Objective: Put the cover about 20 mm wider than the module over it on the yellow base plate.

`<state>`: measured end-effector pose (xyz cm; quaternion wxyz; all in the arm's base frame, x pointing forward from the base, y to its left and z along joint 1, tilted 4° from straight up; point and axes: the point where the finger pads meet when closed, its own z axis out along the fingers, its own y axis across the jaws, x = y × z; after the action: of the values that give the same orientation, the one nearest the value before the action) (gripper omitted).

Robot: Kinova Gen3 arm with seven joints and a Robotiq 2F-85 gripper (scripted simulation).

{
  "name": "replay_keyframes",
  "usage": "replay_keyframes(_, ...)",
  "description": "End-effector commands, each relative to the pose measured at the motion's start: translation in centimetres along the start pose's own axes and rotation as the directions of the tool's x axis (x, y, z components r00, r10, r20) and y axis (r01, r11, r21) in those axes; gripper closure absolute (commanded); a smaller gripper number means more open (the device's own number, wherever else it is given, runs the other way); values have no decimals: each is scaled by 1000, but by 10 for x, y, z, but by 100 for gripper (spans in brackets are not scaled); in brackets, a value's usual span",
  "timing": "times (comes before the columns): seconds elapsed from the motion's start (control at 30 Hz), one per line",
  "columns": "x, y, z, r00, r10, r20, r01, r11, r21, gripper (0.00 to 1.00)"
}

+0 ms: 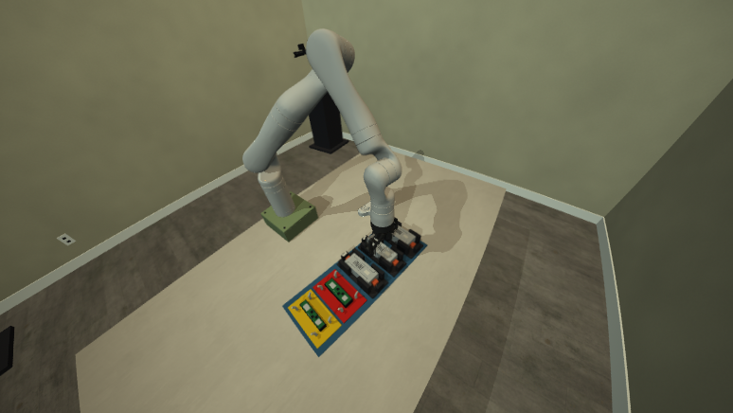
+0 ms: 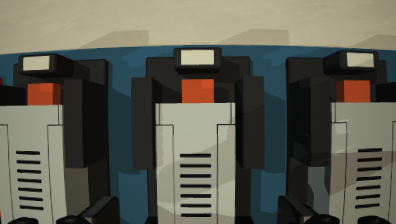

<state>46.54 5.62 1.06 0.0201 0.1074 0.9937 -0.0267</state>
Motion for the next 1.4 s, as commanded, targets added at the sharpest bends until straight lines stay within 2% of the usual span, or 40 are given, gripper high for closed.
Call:
replay_keyframes(0.0, -1, 0, 1, 1000, 0, 1, 0, 1000, -1, 0)
replay_keyframes(1.37, -1, 0, 28, 1000, 0, 1, 0, 1000, -1, 0)
